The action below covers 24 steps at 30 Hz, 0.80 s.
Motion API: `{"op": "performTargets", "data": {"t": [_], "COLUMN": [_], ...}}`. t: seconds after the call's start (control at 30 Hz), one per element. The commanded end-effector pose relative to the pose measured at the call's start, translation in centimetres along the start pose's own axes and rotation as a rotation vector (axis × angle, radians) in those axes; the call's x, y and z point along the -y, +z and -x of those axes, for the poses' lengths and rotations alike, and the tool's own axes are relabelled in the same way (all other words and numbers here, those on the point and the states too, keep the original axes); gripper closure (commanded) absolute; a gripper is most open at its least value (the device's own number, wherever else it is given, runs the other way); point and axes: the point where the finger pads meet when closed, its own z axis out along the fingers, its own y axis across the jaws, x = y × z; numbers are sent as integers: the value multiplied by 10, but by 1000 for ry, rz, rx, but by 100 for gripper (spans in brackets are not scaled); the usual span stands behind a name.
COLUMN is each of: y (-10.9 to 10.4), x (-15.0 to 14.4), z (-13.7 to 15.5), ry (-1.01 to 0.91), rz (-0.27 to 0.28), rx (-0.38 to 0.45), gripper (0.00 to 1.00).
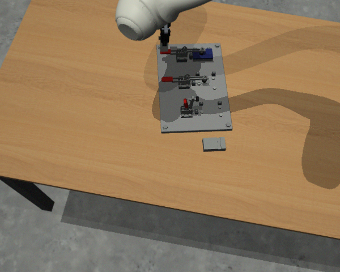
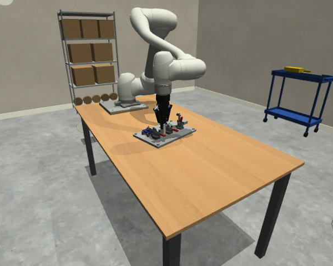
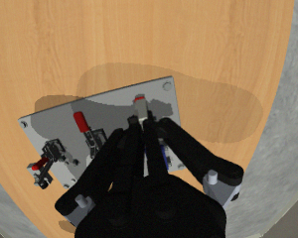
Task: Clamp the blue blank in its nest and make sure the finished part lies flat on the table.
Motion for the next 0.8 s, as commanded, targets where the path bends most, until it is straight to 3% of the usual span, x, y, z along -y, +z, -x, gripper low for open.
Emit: {"op": "performTargets", "data": {"t": [0.0,0.5,0.77], "y": [-15,-60,-67], "x": [0,0,0], "z": [-1,-1,-1], "ry": [4,4,4], "rz": [-2,-2,-2], "rx": [-4,-4,-4], "gripper": [100,100,100]}}
